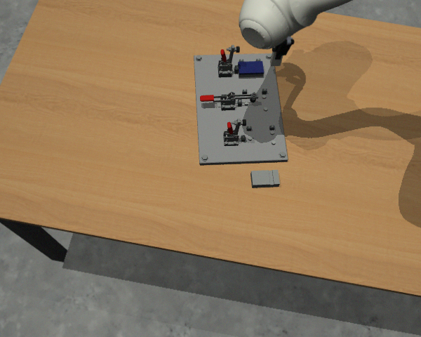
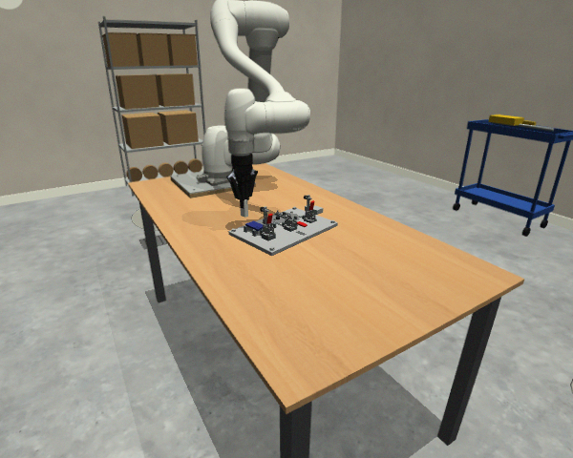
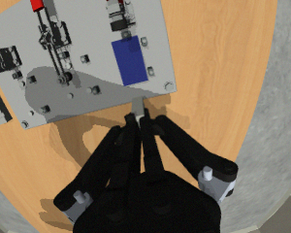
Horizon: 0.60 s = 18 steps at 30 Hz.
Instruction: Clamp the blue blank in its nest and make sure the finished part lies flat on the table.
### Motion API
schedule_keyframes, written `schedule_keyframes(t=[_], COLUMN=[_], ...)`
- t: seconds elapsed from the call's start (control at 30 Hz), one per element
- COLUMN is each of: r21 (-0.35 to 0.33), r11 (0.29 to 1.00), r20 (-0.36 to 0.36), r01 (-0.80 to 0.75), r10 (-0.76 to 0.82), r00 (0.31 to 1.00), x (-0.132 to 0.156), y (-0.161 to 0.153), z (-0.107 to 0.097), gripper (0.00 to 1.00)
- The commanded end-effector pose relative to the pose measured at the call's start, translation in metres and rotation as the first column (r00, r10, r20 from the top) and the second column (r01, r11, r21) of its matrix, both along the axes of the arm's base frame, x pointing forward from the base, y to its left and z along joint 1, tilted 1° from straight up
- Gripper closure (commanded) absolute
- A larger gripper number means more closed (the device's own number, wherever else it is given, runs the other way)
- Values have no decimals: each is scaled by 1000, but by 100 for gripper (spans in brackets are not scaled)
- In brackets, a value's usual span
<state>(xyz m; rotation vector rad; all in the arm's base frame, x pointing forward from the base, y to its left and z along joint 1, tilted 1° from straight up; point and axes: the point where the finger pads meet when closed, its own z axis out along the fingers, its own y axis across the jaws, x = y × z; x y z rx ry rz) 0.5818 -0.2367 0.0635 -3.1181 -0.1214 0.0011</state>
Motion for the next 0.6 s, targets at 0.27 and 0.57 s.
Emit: schedule_keyframes(t=[0.27, 0.57], r21=[1, 1], r11=[1000, 1000], r20=[6, 6], r01=[2, 2], r10=[-2, -2], r00=[1000, 1000], x=[2, 17], y=[-2, 11], z=[6, 7], gripper=[100, 100])
